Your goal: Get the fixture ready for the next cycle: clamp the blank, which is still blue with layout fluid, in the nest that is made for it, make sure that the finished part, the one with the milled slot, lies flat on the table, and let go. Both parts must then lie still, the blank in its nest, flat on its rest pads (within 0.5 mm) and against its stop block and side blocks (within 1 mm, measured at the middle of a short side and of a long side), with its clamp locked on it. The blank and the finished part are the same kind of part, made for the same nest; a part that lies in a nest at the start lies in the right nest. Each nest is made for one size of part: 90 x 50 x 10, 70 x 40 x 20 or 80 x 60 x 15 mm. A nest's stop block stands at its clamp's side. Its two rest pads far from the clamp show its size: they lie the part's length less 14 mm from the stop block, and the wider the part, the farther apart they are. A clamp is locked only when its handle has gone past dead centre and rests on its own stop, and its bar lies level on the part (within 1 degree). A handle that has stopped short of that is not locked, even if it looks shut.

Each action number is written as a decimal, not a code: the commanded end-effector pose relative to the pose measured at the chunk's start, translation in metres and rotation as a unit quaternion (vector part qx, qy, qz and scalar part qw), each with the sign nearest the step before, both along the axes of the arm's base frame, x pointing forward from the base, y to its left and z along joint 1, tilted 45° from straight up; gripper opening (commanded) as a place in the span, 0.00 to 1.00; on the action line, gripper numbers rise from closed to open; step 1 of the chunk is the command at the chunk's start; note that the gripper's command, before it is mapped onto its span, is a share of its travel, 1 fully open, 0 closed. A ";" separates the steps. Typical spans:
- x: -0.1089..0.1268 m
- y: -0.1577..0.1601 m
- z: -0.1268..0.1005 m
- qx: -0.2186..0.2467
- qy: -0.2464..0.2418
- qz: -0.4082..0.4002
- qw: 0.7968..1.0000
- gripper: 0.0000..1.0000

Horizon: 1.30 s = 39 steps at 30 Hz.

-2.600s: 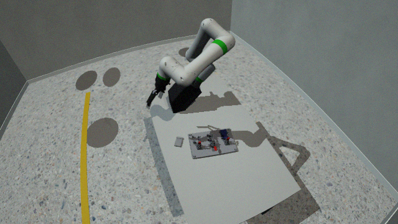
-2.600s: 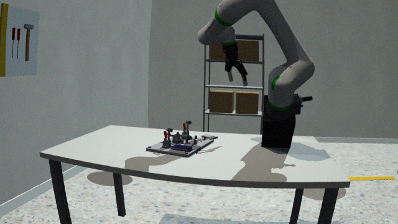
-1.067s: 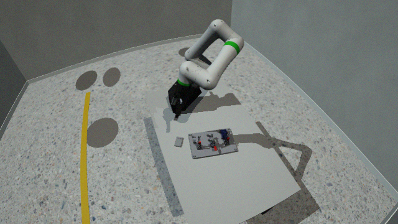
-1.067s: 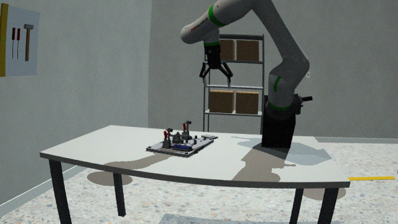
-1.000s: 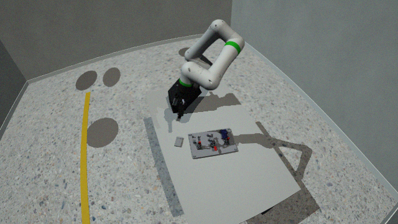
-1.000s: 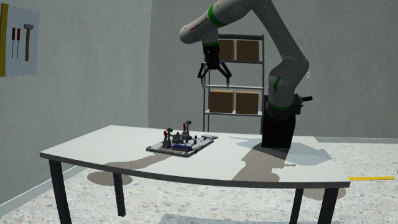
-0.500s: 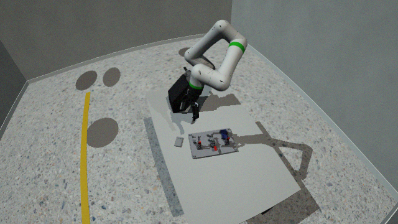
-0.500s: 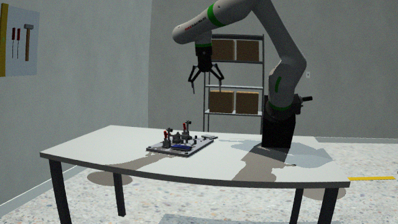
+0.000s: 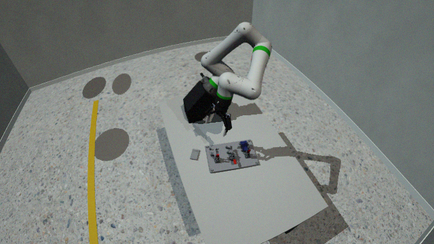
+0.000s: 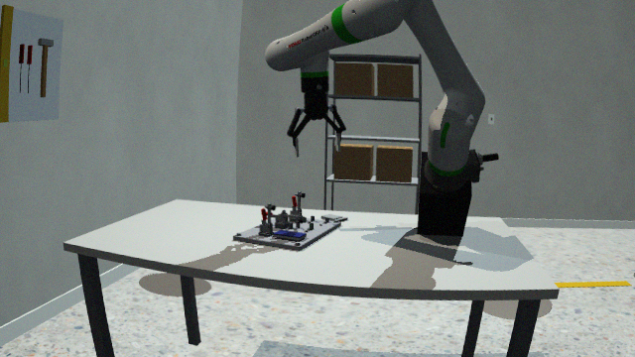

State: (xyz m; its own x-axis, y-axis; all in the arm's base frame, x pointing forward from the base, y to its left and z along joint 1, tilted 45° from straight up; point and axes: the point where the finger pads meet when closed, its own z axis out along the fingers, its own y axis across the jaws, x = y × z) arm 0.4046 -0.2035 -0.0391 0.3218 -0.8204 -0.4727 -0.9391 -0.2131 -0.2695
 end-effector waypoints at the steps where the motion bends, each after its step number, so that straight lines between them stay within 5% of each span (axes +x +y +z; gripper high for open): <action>1: 0.019 0.028 0.018 0.004 -0.049 0.060 0.997 1.00; 7: 0.019 0.028 0.018 0.004 -0.049 0.060 0.997 1.00; 8: 0.033 0.053 0.034 0.008 -0.090 0.110 0.990 1.00; 24: 0.053 0.099 0.062 0.015 -0.163 0.195 0.967 1.00; 34: 0.075 0.175 0.109 0.026 -0.279 0.322 0.904 1.00; 38: 0.076 0.179 0.112 0.027 -0.285 0.328 0.900 1.00; 39: 0.076 0.179 0.112 0.027 -0.285 0.328 0.900 0.28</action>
